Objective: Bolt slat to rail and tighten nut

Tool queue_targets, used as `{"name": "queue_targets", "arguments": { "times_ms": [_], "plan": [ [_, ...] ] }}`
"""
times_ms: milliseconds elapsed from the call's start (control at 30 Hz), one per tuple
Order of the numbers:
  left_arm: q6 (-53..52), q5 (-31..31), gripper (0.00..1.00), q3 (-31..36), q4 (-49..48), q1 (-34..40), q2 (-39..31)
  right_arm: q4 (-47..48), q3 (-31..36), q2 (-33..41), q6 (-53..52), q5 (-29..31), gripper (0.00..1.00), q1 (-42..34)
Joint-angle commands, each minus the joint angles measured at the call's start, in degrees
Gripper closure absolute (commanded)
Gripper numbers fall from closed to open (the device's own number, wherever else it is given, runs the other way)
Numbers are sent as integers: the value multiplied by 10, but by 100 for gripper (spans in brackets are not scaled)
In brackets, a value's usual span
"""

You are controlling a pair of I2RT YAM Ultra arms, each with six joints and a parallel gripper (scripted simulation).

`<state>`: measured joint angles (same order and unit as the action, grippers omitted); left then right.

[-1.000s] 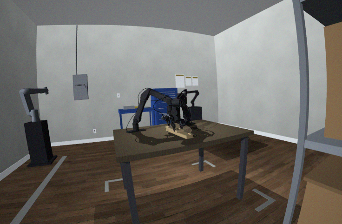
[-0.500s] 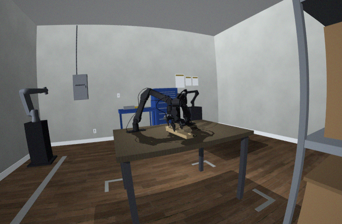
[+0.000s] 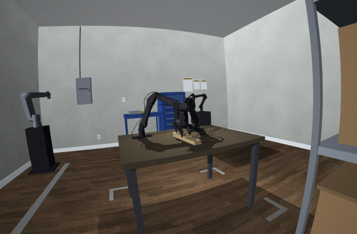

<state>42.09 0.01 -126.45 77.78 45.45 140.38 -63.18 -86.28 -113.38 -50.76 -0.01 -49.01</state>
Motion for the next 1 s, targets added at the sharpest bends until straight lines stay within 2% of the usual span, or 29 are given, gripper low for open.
{"name": "queue_targets", "arguments": {
  "times_ms": [0,433,500,533,967],
  "plan": [
    [0,0,28,-3,0,0,-5,-5,-6,8,143,7,66,-3],
    [0,0,28,-3,0,0,-5,-7,-7,10,495,7,66,-2],
    [0,0,28,-3,0,0,-5,-7,-7,10,495,7,66,-2],
    [0,0,28,-3,0,0,-5,-7,-7,10,562,7,66,-2],
    [0,0,28,-3,0,0,-5,-10,-8,12,913,7,66,-2]
  ]
}}
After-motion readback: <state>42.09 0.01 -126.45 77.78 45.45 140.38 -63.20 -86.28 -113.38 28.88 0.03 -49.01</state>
